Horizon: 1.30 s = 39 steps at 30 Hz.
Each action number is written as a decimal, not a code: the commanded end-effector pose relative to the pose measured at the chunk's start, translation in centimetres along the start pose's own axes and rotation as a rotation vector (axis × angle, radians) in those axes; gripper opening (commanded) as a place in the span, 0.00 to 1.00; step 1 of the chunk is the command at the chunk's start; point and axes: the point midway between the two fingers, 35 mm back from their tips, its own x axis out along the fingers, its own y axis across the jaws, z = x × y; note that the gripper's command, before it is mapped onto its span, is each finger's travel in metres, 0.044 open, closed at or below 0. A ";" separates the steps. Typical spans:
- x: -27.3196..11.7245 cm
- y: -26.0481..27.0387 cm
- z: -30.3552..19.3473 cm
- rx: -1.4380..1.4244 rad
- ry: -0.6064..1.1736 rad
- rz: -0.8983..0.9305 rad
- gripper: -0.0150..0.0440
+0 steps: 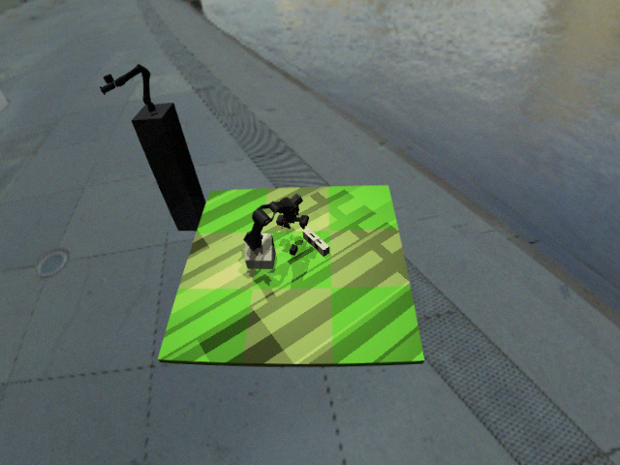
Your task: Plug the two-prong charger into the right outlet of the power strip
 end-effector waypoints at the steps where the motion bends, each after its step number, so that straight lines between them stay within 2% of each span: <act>1: 0.7 -0.2 -1.9 0.024 0.063 0.033 1.00; 18: 2.7 0.1 -8.7 0.097 0.280 0.180 1.00; 39: 4.9 0.5 -9.2 0.099 0.288 0.186 1.00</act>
